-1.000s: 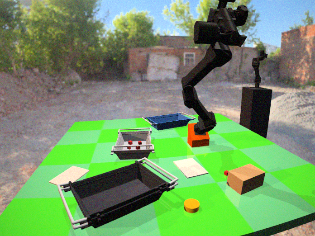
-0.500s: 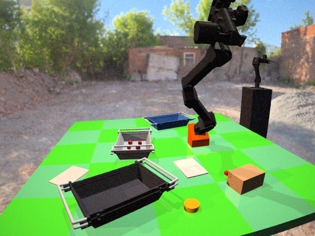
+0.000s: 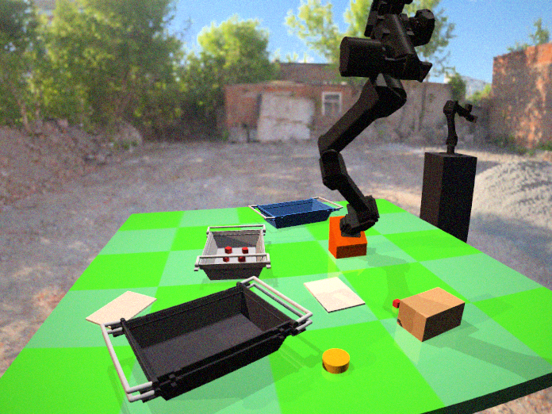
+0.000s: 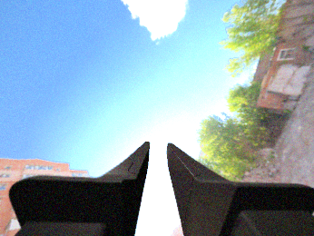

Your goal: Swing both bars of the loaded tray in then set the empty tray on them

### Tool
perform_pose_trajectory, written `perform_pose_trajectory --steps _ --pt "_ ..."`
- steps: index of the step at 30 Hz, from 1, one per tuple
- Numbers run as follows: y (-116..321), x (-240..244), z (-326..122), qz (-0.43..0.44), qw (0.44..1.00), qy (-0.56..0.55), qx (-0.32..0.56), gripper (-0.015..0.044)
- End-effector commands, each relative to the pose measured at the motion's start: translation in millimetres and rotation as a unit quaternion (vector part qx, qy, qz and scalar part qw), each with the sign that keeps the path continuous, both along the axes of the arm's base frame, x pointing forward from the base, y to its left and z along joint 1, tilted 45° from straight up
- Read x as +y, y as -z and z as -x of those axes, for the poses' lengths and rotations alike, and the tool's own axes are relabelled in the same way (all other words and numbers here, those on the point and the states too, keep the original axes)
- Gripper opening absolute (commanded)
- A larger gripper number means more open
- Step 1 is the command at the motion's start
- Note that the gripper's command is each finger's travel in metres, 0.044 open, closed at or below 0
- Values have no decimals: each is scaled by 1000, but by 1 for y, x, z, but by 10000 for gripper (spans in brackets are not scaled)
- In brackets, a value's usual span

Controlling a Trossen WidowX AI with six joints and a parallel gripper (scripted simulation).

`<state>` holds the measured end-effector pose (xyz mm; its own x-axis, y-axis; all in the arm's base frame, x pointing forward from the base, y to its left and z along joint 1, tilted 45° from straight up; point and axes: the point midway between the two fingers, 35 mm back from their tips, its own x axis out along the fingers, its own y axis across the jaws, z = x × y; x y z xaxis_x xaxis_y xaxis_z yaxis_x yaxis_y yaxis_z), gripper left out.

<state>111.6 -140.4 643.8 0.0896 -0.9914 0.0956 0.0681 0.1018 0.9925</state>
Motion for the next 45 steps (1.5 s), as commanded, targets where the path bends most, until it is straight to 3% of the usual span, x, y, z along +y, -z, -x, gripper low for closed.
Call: perform_pose_trajectory --steps 1,13,21,30,45 --pt "0 0 0 0 1000 0 0 81" --pt "-2 3 2 14 1000 -11 22 81" --pt "-20 -2 71 47 995 -91 16 81" --pt "-16 -41 123 59 984 -169 -6 81" --pt "0 -111 137 79 969 -229 -41 81"
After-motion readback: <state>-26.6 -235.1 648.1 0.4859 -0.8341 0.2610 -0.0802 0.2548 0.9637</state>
